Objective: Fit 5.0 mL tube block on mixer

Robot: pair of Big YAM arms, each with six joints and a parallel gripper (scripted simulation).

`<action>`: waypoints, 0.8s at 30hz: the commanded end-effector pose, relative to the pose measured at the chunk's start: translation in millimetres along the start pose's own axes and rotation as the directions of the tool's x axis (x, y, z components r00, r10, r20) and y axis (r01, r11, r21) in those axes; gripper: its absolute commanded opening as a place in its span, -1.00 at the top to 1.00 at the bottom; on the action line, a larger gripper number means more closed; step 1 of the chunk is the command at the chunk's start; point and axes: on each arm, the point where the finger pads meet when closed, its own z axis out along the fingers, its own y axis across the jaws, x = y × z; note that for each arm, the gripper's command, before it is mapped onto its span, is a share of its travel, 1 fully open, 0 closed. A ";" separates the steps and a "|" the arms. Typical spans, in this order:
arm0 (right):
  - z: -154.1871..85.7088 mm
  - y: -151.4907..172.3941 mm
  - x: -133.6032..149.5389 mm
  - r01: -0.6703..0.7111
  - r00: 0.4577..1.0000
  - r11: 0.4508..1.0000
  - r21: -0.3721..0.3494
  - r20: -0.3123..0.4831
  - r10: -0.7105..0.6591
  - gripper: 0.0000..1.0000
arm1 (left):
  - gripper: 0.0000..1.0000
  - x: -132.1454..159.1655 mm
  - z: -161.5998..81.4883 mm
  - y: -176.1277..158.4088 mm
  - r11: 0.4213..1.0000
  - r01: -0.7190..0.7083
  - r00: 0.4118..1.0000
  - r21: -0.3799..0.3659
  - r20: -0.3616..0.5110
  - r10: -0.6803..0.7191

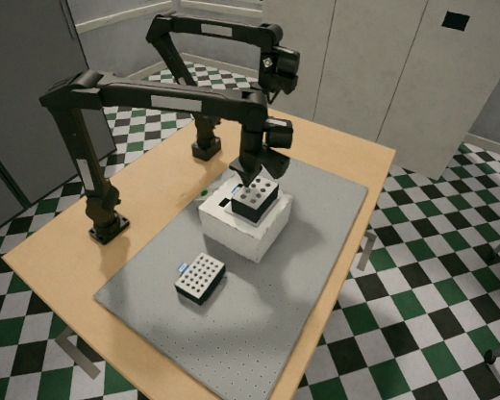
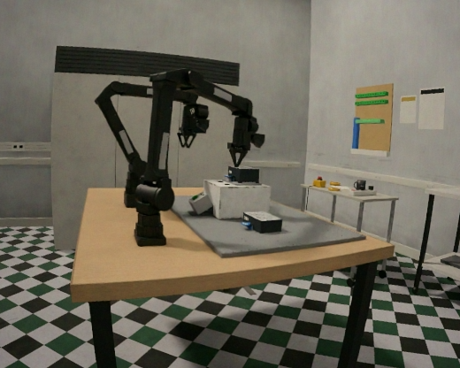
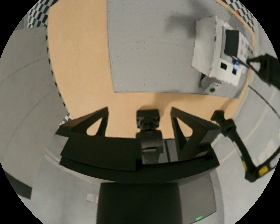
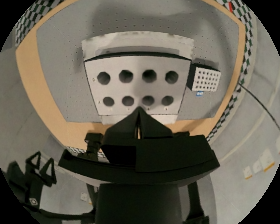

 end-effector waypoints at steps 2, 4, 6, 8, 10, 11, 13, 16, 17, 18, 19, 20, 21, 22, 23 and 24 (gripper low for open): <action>-2.8 2.1 4.1 -0.002 1.000 1.000 0.007 -0.009 0.002 1.00 | -1.00 -11.0 -29.1 3.1 1.000 0.006 0.998 -0.013 0.063 -0.006; -8.6 2.3 3.8 0.002 1.000 1.000 0.003 -0.003 -0.002 1.00 | -1.00 -11.2 -29.5 3.2 1.000 0.006 0.998 -0.013 0.064 -0.006; -20.2 2.6 3.4 0.010 1.000 1.000 -0.004 0.008 -0.010 1.00 | -1.00 -11.6 -30.3 3.2 1.000 0.006 0.998 -0.013 0.066 -0.006; -29.2 4.0 1.3 0.019 1.000 1.000 -0.011 0.019 -0.018 1.00 | -1.00 -12.0 -31.0 3.3 1.000 0.006 0.998 -0.013 0.068 -0.005; -37.9 2.3 -2.9 0.016 0.999 1.000 -0.019 0.029 -0.015 1.00 | -1.00 -12.4 -31.8 3.4 1.000 0.006 0.998 -0.013 0.070 -0.005; -41.9 1.3 -4.9 0.012 0.999 1.000 -0.022 0.033 -0.011 1.00 | -1.00 -12.6 -32.2 3.4 1.000 0.006 0.997 -0.014 0.071 -0.005; -49.4 -0.7 -8.6 0.004 0.999 1.000 -0.027 0.040 -0.003 1.00 | -1.00 -12.7 -32.4 3.4 1.000 0.006 0.997 -0.014 0.071 -0.005; -57.6 -0.2 -9.7 0.003 0.999 1.000 -0.031 0.045 -0.002 1.00 | -1.00 -10.7 -28.5 3.0 1.000 0.006 0.998 -0.012 0.062 -0.005; -59.8 0.0 -9.6 0.004 0.999 1.000 -0.031 0.046 -0.002 1.00 | -1.00 -9.9 -26.9 2.8 1.000 0.006 0.998 -0.011 0.058 -0.005; -61.9 1.8 -8.5 0.008 0.999 0.999 -0.031 0.046 -0.006 1.00 | -1.00 -9.0 -25.4 2.7 1.000 0.006 0.999 -0.010 0.054 -0.005; -61.9 1.8 -8.5 0.008 0.999 0.999 -0.031 0.046 -0.006 1.00 | -1.00 -9.0 -25.4 2.7 1.000 0.006 0.999 -0.010 0.054 -0.005; -61.9 1.8 -8.5 0.008 0.999 0.999 -0.031 0.046 -0.006 1.00 | -1.00 -9.0 -25.4 2.7 1.000 0.006 0.999 -0.010 0.054 -0.005; -59.4 4.1 -8.4 0.012 0.999 1.000 -0.029 0.044 -0.011 1.00 | -1.00 -8.2 -23.8 2.5 1.000 0.006 0.999 -0.010 0.050 -0.005; -60.7 6.3 -8.3 0.015 0.999 0.999 -0.028 0.042 -0.014 1.00 | -1.00 -7.4 -22.2 2.3 1.000 0.006 0.999 -0.009 0.046 -0.005; -62.1 8.5 -8.0 0.019 0.999 0.999 -0.027 0.041 -0.018 1.00 | -1.00 -6.5 -20.6 2.2 1.000 0.006 0.999 -0.008 0.042 -0.005; -64.6 9.7 -6.5 0.023 0.999 0.999 -0.027 0.041 -0.022 1.00 | -1.00 -5.7 -19.1 2.0 1.000 0.006 0.999 -0.008 0.038 -0.005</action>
